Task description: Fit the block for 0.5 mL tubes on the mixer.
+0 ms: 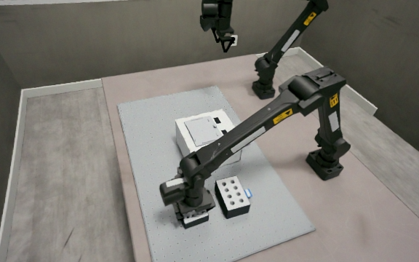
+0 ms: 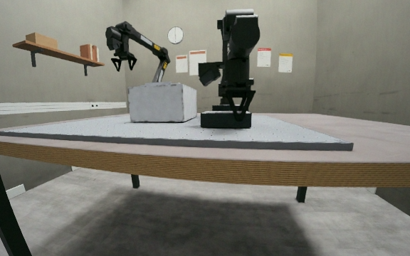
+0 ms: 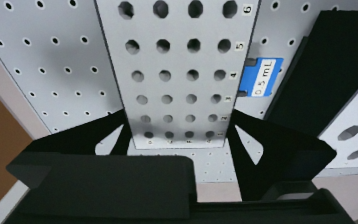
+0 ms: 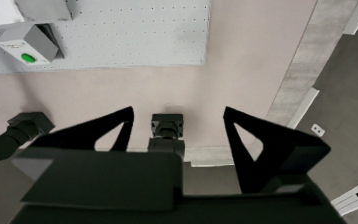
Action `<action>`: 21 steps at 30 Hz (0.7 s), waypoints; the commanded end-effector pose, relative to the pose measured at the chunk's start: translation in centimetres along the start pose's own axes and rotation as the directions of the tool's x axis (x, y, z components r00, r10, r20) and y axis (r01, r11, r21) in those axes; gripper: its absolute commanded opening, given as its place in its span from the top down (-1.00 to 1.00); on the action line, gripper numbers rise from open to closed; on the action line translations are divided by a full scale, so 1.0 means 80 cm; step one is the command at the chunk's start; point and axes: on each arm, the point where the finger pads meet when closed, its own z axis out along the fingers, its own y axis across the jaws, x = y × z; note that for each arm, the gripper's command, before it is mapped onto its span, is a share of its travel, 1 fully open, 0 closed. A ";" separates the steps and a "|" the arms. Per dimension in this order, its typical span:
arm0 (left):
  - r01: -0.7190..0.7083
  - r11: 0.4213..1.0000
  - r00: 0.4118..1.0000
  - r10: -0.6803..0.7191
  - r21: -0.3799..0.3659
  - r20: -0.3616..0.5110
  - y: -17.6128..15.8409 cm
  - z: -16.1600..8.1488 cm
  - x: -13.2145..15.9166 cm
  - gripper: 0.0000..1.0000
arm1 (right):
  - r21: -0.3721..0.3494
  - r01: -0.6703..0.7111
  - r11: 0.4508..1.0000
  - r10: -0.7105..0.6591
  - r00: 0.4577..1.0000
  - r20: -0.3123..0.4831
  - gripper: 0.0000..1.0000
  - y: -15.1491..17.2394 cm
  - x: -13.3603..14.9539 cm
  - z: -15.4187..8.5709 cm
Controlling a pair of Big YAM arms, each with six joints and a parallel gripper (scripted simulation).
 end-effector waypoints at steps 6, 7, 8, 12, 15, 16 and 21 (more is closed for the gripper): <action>0.004 0.990 1.000 -0.004 -0.144 -0.001 0.051 -0.088 0.003 1.00 | 0.007 -0.012 1.000 0.012 0.998 0.064 -1.00 -0.004 -0.022 -0.035; 0.004 0.990 1.000 -0.004 -0.144 -0.001 0.051 -0.089 0.003 1.00 | 0.007 -0.012 1.000 0.012 0.998 0.065 -1.00 -0.004 -0.022 -0.035; 0.004 0.989 1.000 -0.004 -0.145 -0.001 0.051 -0.089 0.003 1.00 | 0.007 -0.012 1.000 0.012 0.998 0.066 -1.00 -0.004 -0.022 -0.036; 0.004 0.989 1.000 -0.004 -0.149 -0.001 0.051 -0.092 0.002 1.00 | 0.007 -0.013 1.000 0.012 0.998 0.069 -1.00 -0.005 -0.023 -0.037; 0.003 0.988 1.000 -0.003 -0.152 -0.001 0.051 -0.095 0.002 1.00 | 0.007 -0.013 1.000 0.012 0.997 0.071 -1.00 -0.005 -0.024 -0.038; 0.003 0.988 1.000 -0.003 -0.153 -0.001 0.051 -0.095 0.002 1.00 | 0.007 -0.013 1.000 0.012 0.997 0.070 -1.00 -0.005 -0.024 -0.038; 0.003 0.988 1.000 -0.003 -0.155 -0.002 0.051 -0.098 0.002 1.00 | 0.006 -0.012 1.000 0.012 0.998 0.060 -1.00 -0.004 -0.021 -0.033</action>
